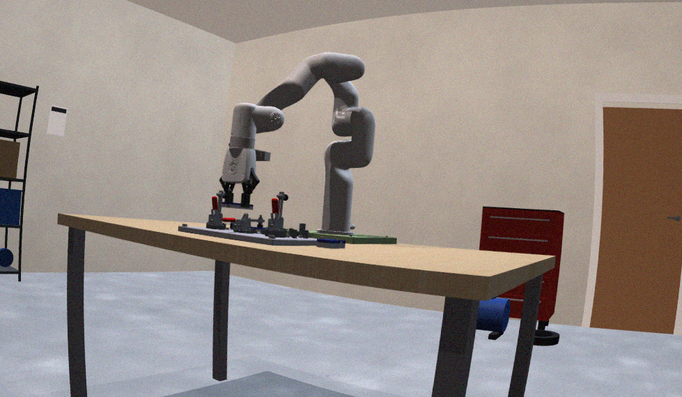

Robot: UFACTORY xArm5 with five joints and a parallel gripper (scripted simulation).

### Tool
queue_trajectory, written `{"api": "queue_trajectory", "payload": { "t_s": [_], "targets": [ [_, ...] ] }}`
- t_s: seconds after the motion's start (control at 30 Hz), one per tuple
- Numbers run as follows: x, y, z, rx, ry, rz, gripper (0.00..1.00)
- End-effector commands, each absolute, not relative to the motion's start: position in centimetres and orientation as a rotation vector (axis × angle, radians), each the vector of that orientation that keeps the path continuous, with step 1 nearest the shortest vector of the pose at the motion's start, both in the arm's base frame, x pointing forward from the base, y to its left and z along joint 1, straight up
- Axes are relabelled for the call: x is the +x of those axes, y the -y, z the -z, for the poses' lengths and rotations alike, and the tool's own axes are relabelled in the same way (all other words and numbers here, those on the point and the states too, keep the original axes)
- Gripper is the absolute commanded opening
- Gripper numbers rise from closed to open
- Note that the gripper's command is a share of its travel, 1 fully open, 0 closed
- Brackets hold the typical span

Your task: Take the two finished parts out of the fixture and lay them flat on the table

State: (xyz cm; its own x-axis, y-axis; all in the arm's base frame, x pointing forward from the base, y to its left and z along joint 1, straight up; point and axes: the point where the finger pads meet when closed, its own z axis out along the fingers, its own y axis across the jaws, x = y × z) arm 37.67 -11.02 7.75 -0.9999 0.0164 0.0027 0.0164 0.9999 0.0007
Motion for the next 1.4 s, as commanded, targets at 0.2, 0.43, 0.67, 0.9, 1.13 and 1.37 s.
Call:
{"api": "queue_trajectory", "payload": {
  "t_s": [0.2,0.43,0.67,0.9,1.13,1.37],
  "targets": [
    [37.51,11.05,-9.17,-0.026,3.143,-0.001,0.0],
    [37.5,11.05,-9.2,-0.026,3.143,-0.001,0.0],
    [37.51,11.05,-9.21,-0.026,3.143,-0.001,0.0],
    [37.51,11.05,-9.21,-0.026,3.143,-0.001,0.0],
    [37.51,11.05,-9.21,-0.026,3.143,-0.001,0.0],
    [37.51,11.15,-9.21,-0.026,3.143,-0.001,0.0]
  ]
}}
